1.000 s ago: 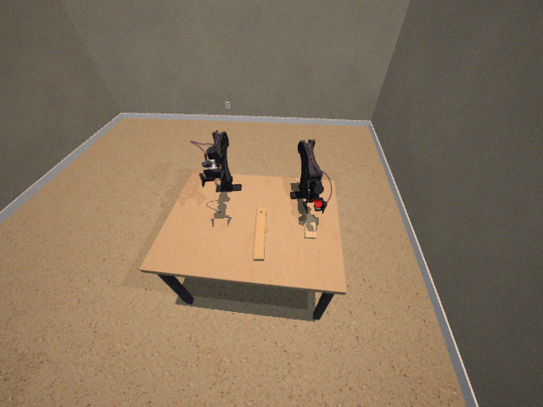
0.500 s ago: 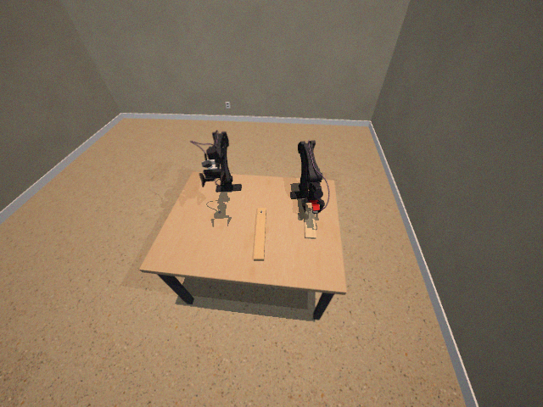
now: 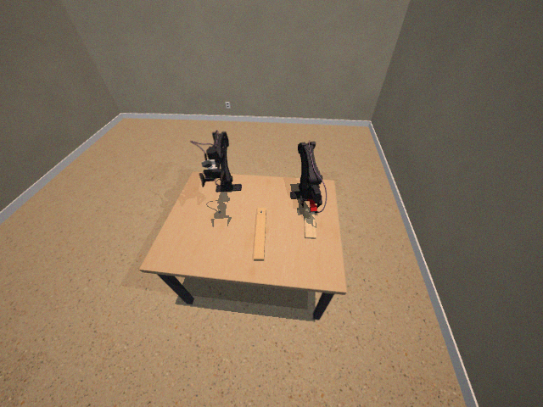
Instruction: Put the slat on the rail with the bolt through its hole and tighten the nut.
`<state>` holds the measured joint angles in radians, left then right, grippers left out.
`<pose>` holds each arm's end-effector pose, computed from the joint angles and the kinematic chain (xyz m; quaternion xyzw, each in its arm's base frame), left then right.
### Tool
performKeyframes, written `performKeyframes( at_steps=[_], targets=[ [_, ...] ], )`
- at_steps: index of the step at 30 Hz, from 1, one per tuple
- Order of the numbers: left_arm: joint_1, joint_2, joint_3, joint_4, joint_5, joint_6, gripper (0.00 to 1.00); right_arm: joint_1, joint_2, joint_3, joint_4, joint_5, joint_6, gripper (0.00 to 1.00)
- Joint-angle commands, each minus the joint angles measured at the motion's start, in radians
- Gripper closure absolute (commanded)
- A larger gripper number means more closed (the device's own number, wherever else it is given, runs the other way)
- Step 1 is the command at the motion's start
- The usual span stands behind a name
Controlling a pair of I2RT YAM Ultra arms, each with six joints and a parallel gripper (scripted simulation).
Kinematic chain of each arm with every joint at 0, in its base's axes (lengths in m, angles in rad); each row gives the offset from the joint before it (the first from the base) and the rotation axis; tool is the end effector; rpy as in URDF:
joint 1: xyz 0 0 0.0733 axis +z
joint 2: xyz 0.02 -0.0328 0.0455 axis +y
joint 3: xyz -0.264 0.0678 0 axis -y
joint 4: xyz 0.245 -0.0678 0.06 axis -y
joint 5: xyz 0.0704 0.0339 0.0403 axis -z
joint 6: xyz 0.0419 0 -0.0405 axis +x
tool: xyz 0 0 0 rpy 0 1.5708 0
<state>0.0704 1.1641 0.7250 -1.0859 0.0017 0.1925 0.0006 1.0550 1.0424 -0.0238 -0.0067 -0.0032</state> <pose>0.1673 0.0128 0.1992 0.0610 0.9979 0.0022 0.0228 0.2477 0.0015 0.4011 -0.0037 0.7198 0.0015 0.6941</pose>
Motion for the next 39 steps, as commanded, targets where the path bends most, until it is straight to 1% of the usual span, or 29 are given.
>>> performKeyframes(
  at_steps=[1,8,39],
  targets=[
    [0.01,0.012,-0.011,-0.046,-0.005,0.019,0.0,-0.001,-0.011,0.01,0.028,0.007,0.003,0.0],
    [0.011,0.01,-0.008,-0.046,-0.006,0.02,0.0,-0.001,-0.011,0.01,0.028,0.007,0.003,0.0],
    [0.011,0.059,-0.122,0.134,-0.006,0.02,0.0,-0.001,-0.011,0.01,0.028,0.007,0.003,0.0]
  ],
)
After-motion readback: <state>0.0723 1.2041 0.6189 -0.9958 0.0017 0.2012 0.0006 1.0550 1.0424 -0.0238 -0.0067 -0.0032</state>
